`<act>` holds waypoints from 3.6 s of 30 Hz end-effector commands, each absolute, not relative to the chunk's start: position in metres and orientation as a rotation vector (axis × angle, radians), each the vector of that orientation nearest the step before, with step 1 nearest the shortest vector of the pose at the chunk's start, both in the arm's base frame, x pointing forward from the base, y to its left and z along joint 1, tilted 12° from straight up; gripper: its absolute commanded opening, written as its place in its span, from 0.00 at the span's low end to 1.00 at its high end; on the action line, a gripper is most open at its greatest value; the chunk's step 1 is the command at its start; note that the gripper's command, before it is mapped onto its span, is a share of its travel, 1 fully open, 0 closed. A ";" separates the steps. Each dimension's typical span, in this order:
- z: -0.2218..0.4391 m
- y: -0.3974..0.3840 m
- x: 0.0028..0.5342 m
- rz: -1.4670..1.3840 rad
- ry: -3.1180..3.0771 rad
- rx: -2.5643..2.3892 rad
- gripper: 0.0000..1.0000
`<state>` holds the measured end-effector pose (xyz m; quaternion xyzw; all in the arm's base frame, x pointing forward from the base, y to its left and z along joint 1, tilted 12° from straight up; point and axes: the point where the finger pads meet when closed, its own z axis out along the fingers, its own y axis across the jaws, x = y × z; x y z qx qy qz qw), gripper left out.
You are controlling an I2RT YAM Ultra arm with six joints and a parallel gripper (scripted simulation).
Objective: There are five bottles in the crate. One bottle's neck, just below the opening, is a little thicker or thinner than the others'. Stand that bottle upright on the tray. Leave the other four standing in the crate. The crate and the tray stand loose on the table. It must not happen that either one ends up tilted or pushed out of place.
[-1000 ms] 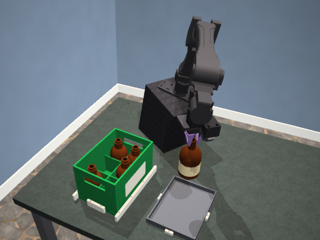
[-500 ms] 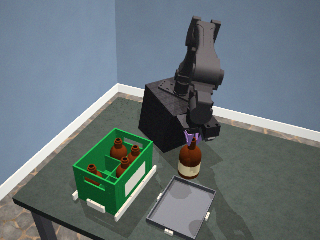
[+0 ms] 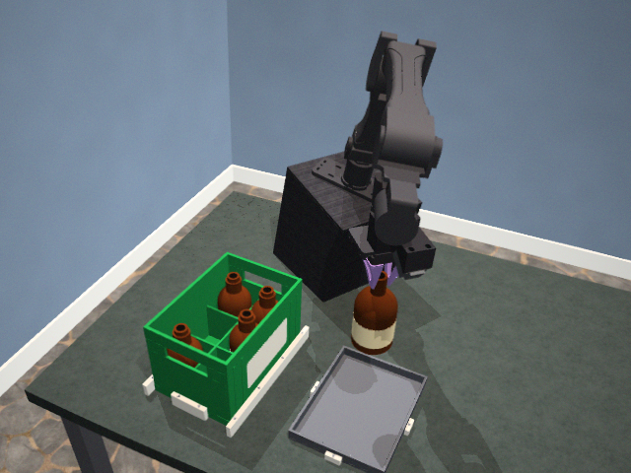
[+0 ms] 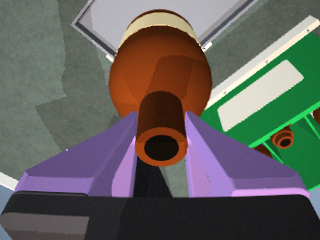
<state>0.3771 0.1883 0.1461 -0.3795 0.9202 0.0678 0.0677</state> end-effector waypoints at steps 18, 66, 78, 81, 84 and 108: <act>0.139 0.195 0.384 0.202 2.732 -1.125 0.00; 0.024 0.216 0.398 0.203 2.733 -1.122 0.00; 0.004 0.220 0.402 0.203 2.739 -1.121 0.00; 0.009 0.219 0.402 0.203 2.725 -1.113 0.00; 0.010 0.223 0.409 0.205 2.710 -1.112 0.00; 0.012 0.224 0.408 0.205 2.704 -1.113 0.00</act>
